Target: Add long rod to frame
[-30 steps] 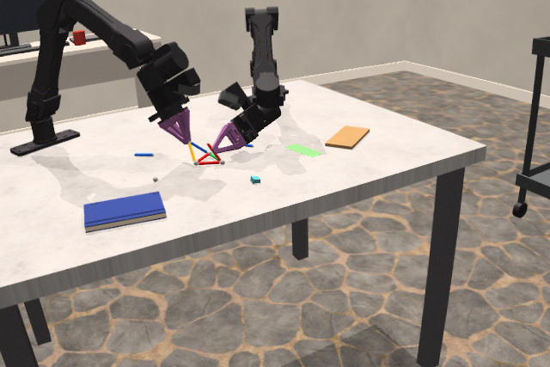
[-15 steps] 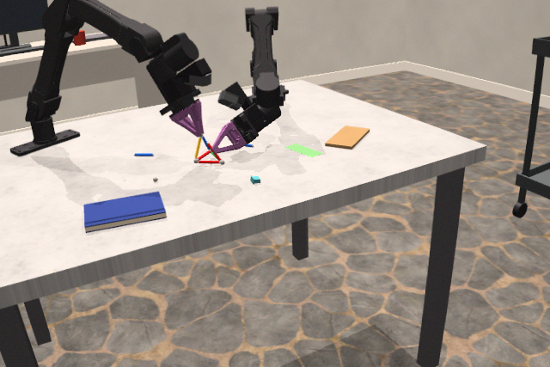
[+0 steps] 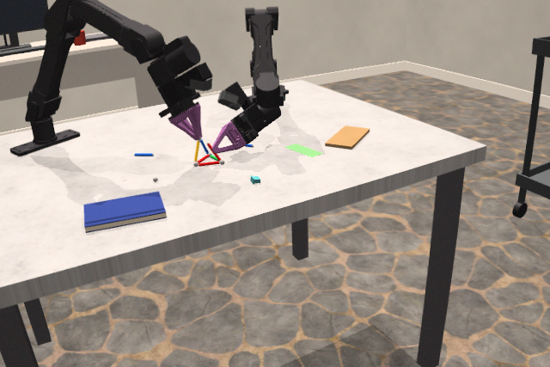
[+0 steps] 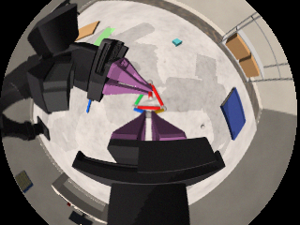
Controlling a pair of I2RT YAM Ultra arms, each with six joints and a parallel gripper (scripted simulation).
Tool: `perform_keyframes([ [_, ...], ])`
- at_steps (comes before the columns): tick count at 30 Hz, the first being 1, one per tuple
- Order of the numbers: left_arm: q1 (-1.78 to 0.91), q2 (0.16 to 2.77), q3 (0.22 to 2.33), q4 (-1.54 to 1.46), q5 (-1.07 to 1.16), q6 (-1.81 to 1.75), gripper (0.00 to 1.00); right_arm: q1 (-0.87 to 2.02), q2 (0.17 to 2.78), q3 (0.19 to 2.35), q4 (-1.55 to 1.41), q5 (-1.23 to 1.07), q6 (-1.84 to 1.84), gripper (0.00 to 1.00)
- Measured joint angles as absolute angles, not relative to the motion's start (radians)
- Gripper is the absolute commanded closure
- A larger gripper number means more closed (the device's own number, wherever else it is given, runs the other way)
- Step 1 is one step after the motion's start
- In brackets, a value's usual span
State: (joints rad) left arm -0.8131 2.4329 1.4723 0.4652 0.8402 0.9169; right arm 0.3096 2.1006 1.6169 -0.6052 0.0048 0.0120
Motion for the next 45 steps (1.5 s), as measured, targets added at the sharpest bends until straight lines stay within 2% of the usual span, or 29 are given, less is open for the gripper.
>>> perform_keyframes([
  [21,-0.813,2.435,1.473,0.467,0.843,0.918,1.00,0.308,2.203,1.764,-0.657,0.013,0.012,1.00],
  [24,-0.812,2.435,1.473,0.467,0.844,0.918,1.00,0.308,2.202,1.764,-0.659,0.013,0.012,0.66],
  [25,-0.813,2.435,1.472,0.467,0.844,0.918,1.00,0.308,2.203,1.764,-0.659,0.012,0.012,0.61],
  [41,-0.813,2.435,1.473,0.467,0.844,0.918,1.00,0.308,2.188,1.764,-0.694,0.007,0.012,0.61],
  [43,-0.813,2.435,1.473,0.467,0.844,0.918,1.00,0.308,2.187,1.764,-0.695,0.007,0.012,0.38],
  [45,-0.813,2.435,1.473,0.467,0.844,0.918,1.00,0.308,2.182,1.764,-0.703,0.007,0.012,0.36],
])
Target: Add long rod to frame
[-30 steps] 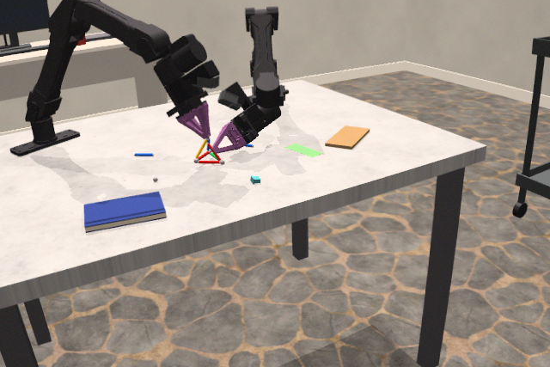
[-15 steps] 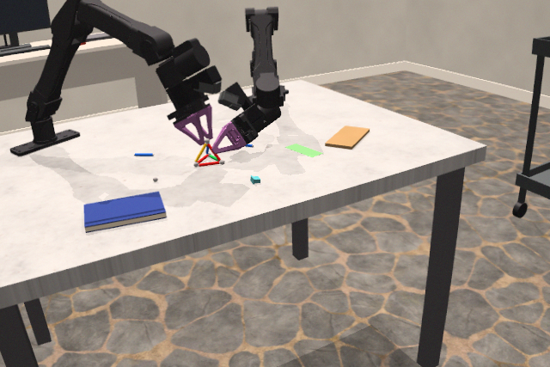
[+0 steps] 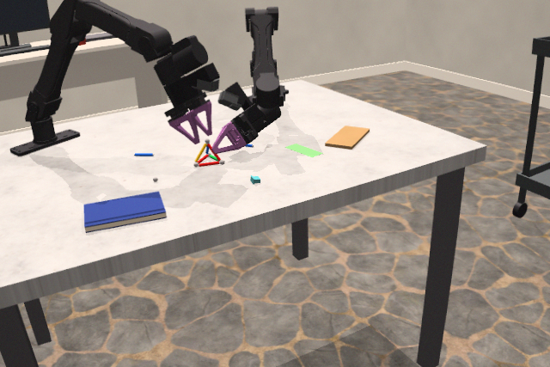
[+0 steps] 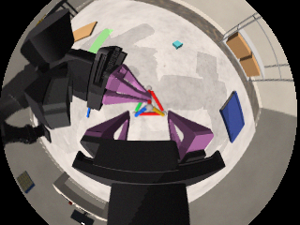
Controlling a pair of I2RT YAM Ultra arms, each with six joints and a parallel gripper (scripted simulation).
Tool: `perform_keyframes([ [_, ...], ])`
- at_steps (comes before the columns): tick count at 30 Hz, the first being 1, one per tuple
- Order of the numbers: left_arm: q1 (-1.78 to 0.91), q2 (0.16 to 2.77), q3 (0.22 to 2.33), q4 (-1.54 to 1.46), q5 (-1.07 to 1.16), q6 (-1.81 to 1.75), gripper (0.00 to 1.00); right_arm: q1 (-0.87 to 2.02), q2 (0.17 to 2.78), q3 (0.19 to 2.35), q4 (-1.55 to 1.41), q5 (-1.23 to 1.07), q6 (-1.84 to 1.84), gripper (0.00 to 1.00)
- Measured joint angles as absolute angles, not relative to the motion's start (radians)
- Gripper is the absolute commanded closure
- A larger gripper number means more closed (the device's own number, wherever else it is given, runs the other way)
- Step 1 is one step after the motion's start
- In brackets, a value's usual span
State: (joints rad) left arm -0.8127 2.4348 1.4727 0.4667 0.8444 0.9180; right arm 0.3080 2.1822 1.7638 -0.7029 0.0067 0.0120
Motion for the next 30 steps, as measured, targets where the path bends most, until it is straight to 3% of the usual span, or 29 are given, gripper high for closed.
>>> perform_keyframes([
  [4,-0.813,2.435,1.473,0.467,0.844,0.918,1.00,0.308,2.141,1.764,-0.739,0.007,0.012,0.36],
  [5,-0.813,2.435,1.473,0.467,0.844,0.918,0.89,0.308,2.126,1.764,-0.747,0.007,0.012,0.36],
  [6,-0.813,2.435,1.473,0.467,0.844,0.918,0.84,0.308,2.111,1.765,-0.751,0.007,0.012,0.36],
  [28,-0.726,2.329,1.341,0.443,0.914,0.972,0.87,0.308,2.082,1.764,-0.773,0.007,0.012,0.36],
  [30,-0.710,2.318,1.338,0.445,0.918,0.975,0.87,0.308,2.082,1.764,-0.773,0.007,0.012,0.13],
])
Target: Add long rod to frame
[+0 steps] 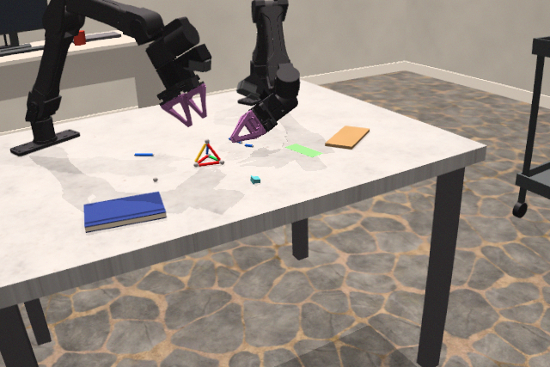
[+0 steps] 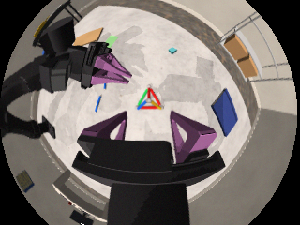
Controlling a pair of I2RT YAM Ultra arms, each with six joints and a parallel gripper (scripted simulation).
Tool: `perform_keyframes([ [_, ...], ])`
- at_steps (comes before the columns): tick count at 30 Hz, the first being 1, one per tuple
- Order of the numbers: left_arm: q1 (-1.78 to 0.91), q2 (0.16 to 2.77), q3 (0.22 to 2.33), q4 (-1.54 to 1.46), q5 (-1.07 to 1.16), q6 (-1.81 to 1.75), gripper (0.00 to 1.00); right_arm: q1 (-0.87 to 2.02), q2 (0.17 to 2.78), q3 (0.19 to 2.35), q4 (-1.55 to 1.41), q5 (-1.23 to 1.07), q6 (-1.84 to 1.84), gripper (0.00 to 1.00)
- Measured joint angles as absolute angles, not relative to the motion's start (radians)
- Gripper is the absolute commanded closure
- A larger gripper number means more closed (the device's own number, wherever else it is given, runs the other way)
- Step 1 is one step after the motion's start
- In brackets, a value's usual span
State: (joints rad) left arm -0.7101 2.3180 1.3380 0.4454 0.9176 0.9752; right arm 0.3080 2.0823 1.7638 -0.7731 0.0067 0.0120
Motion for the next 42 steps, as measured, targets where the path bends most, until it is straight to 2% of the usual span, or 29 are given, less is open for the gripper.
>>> perform_keyframes([
  [1,-0.706,2.313,1.335,0.451,0.918,0.974,0.87,0.308,2.082,1.764,-0.769,0.006,0.012,0.02],
  [2,-0.704,2.307,1.329,0.461,0.918,0.971,0.87,0.308,2.082,1.764,-0.760,0.006,0.012,0.00],
  [9,-0.680,2.183,1.148,0.606,0.879,0.857,0.87,0.308,2.083,1.740,-0.628,0.001,0.004,0.00],
  [18,-0.545,1.871,0.827,0.811,0.750,0.621,0.87,0.308,2.106,1.722,-0.571,0.000,0.002,0.00],
  [26,-0.410,1.526,0.576,0.827,0.574,0.408,0.87,0.308,2.107,1.722,-0.567,0.000,0.002,0.00],
  [37,-0.242,1.126,0.542,0.587,0.326,0.199,0.87,0.308,2.107,1.722,-0.557,0.000,0.002,0.00],
  [42,-0.139,0.997,0.641,0.385,0.204,0.119,0.87,0.308,2.107,1.722,-0.557,0.000,0.002,0.00],
])
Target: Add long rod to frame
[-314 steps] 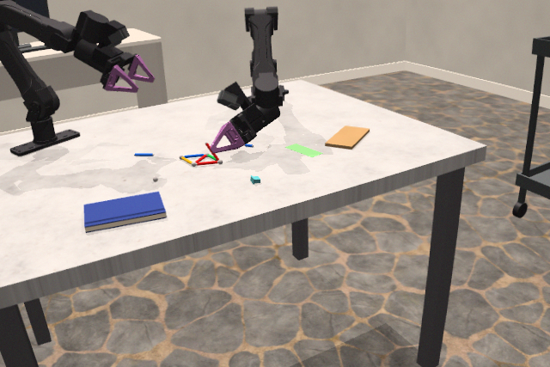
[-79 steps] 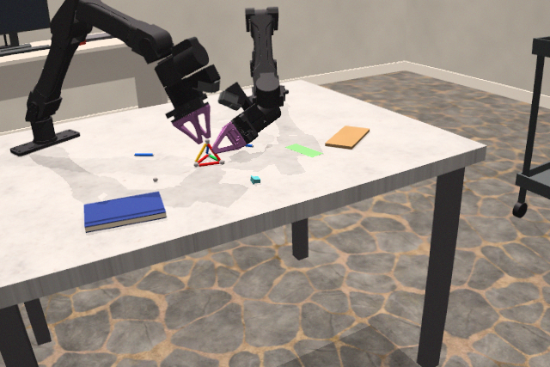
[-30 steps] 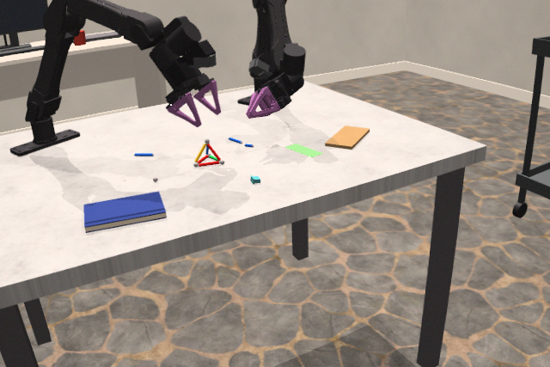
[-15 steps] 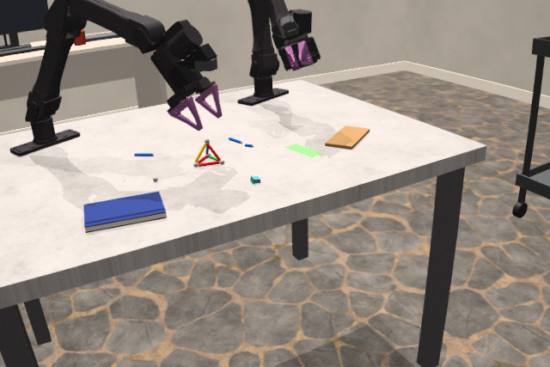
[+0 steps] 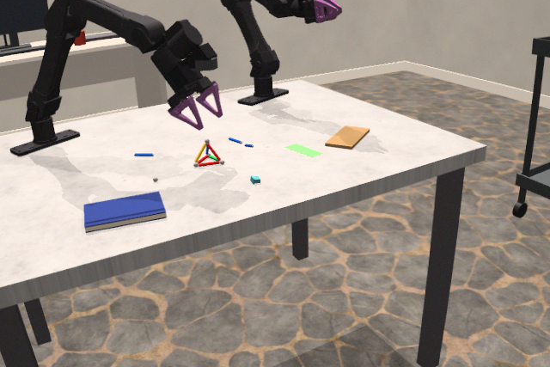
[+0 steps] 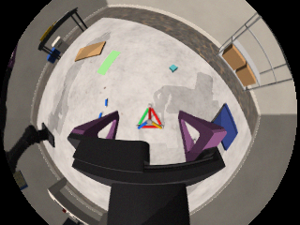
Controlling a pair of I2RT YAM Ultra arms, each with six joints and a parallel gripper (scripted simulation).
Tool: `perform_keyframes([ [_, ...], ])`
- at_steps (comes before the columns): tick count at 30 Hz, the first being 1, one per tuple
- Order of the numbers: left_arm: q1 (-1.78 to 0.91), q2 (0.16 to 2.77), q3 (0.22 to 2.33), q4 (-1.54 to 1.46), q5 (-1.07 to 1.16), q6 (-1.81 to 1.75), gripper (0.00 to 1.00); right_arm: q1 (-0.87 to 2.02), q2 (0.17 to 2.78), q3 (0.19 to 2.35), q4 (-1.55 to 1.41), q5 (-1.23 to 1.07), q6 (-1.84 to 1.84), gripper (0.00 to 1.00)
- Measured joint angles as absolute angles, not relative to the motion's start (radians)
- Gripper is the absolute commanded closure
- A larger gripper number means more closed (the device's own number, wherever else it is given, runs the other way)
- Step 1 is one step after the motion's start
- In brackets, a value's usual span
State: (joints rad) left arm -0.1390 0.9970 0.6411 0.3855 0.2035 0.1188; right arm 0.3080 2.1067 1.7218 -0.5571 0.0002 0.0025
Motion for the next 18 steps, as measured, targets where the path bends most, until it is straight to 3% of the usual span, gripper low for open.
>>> perform_keyframes([
  [6,-0.059,0.987,0.835,0.210,0.091,0.056,0.87,0.308,2.107,1.722,-0.557,0.000,0.002,0.00],
  [18,-0.006,1.039,1.008,0.035,0.008,0.009,0.87,0.308,2.107,1.722,-0.557,0.000,0.002,0.00],
])
